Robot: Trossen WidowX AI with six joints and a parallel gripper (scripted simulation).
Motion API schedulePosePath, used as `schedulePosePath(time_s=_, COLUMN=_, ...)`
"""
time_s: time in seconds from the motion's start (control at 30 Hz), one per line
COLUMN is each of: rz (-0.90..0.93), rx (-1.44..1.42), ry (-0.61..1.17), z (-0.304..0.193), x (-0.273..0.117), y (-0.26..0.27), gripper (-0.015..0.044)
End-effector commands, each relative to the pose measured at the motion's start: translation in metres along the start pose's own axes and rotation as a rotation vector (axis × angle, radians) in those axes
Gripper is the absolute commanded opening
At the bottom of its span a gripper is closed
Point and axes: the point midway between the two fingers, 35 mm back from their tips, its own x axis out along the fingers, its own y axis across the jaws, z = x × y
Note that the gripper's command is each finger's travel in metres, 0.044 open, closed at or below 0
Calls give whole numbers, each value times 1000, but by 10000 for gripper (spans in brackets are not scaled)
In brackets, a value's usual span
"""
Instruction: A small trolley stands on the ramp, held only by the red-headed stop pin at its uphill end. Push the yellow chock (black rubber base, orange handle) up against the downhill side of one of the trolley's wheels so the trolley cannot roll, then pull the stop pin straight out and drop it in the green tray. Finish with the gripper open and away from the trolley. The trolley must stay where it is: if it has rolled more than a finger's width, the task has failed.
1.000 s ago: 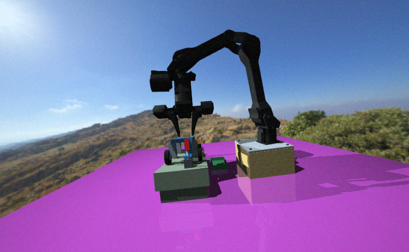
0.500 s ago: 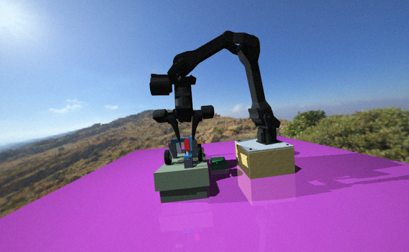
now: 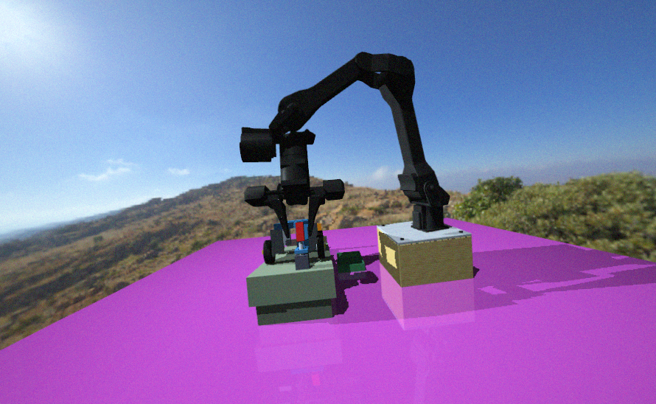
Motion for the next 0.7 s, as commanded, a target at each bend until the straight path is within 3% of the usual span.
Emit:
schedulePosePath(time_s=0.0, rz=-7, rx=7, ry=0, z=0, x=7, y=-2, gripper=190)
schedulePosePath(time_s=0.2, rz=-7, rx=7, ry=1, z=0, x=13, y=-3, gripper=190)
schedulePosePath(time_s=0.33, rz=-3, rx=0, ry=1, z=0, x=10, y=-1, gripper=85)
schedulePosePath(time_s=0.67, rz=-3, rx=1, ry=1, z=0, x=9, y=-1, gripper=0)
